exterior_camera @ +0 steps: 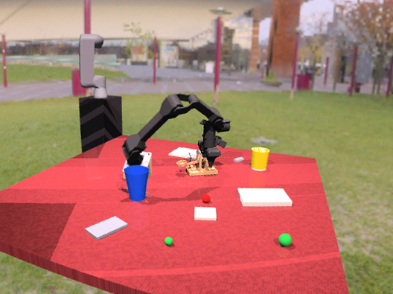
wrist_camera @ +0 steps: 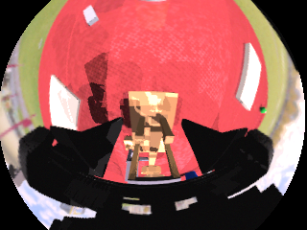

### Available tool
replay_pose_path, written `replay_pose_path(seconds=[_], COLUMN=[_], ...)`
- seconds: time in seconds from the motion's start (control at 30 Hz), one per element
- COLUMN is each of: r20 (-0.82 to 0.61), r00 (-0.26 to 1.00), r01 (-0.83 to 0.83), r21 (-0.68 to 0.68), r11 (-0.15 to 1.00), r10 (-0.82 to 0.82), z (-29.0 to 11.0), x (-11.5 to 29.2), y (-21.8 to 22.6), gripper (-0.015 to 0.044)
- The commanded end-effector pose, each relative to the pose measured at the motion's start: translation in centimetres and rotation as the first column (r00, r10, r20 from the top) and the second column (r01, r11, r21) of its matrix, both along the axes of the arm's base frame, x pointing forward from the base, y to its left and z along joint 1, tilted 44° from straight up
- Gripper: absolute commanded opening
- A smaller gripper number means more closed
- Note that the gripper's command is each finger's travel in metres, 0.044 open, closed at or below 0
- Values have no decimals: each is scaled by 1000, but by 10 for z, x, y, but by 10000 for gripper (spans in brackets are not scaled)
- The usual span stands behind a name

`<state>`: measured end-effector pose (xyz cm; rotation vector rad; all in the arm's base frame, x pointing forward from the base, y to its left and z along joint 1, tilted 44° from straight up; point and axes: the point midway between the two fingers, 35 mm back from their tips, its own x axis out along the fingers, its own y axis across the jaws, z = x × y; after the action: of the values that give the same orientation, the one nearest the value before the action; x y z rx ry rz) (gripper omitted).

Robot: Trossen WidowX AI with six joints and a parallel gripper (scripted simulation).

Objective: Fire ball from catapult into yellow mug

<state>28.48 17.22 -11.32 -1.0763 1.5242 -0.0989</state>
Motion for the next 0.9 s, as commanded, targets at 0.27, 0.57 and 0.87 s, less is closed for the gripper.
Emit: replay_pose_path(seconds=[0.27, 0.57, 0.87], r20=[-2, -2, -2], r00=[1000, 1000, 1000], r01=[2, 2, 0], r21=[-2, -2, -2], r11=[1000, 1000, 1000], r10=[-2, -2, 0], z=[-4, -4, 31], x=[0, 0, -6], y=[-5, -5, 27], gripper=[335, 138, 0])
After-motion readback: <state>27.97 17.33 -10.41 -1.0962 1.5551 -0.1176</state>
